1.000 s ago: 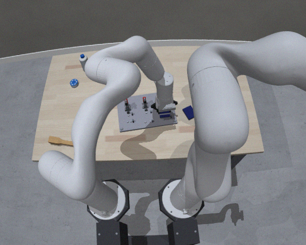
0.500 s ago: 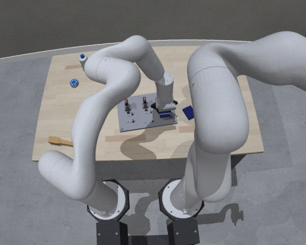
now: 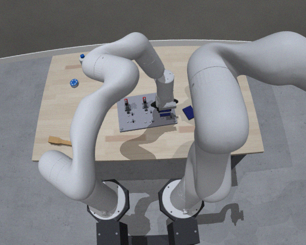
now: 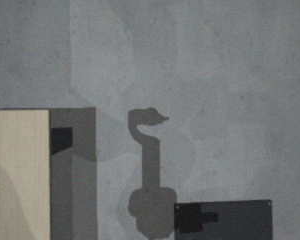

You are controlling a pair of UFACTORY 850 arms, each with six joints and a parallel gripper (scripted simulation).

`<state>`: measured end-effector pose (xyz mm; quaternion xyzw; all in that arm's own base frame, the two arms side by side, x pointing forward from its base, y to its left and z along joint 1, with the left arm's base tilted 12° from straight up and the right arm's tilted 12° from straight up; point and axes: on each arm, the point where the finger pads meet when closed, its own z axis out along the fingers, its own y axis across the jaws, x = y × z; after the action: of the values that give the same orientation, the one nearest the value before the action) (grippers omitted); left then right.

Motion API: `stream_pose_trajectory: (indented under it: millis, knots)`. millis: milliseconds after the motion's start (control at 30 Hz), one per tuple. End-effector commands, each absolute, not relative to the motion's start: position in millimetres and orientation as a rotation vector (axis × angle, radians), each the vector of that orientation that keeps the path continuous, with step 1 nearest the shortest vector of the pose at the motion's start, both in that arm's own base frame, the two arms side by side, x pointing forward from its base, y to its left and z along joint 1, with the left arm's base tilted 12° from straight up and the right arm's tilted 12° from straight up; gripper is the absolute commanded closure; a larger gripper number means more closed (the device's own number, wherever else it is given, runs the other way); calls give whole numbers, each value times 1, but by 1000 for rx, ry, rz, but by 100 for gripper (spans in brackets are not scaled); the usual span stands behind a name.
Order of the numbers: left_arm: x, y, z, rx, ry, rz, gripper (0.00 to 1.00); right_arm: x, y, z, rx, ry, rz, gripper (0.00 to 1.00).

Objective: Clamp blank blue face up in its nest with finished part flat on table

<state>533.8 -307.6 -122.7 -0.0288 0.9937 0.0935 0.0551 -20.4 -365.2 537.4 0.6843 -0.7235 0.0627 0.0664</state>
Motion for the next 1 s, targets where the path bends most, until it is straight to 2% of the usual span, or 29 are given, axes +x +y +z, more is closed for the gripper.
stream_pose_trajectory:
  millis: [0,967]
  knots:
    - [533,-310,-117,-87,3015,281,100,-20,-365,538,2062,-2181,191,0]
    - [533,-310,-115,-150,3009,277,100,-20,-365,538,2062,-2181,191,0]
